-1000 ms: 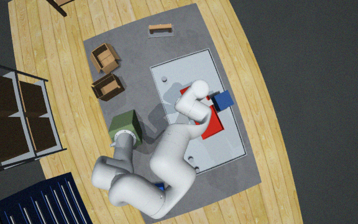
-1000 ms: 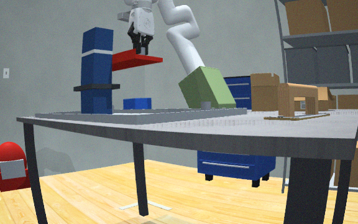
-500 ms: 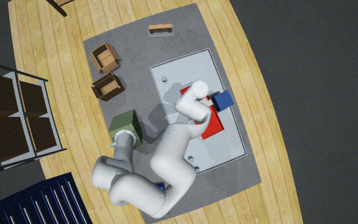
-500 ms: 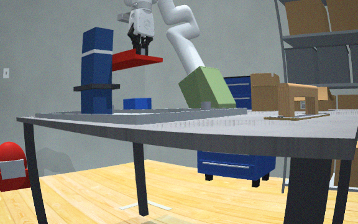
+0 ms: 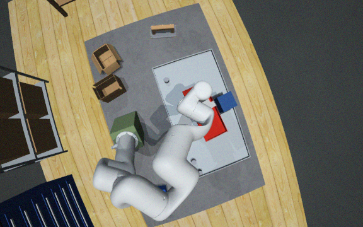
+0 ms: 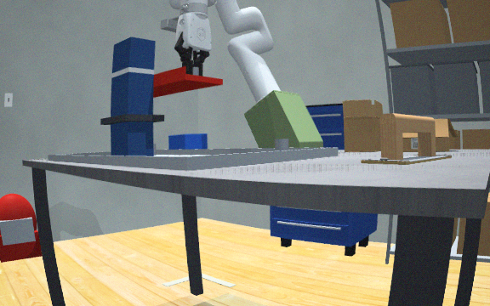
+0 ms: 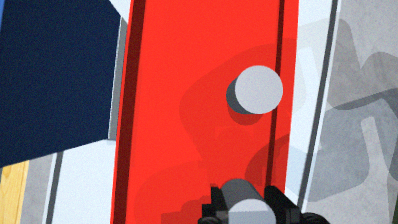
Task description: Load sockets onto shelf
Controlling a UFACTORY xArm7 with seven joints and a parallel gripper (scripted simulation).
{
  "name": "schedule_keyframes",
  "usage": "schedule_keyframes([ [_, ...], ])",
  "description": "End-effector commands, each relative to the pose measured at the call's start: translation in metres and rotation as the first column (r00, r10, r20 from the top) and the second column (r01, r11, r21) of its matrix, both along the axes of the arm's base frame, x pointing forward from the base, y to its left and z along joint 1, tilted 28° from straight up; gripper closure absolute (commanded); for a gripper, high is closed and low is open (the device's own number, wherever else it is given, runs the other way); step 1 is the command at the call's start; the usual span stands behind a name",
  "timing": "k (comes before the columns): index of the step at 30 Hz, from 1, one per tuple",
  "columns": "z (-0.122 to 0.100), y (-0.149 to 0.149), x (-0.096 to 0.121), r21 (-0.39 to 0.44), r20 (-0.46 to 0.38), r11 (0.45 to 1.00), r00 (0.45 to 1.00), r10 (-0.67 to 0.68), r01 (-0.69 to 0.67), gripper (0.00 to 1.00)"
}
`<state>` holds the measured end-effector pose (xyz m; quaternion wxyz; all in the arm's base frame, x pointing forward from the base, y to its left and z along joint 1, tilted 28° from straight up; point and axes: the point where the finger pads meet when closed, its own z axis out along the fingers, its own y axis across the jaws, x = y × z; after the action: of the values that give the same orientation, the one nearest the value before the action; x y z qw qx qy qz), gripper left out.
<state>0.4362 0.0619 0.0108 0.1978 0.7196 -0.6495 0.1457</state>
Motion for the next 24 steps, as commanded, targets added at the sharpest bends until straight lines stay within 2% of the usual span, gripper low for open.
schedule_keyframes([
  [1,-0.0008,0.0006,0.0013,0.002,0.004,1.000,1.000,0.002,-0.002,1.00],
  [24,-0.0040,-0.0012,0.0011,0.002,0.004,1.000,1.000,0.002,-0.002,1.00],
])
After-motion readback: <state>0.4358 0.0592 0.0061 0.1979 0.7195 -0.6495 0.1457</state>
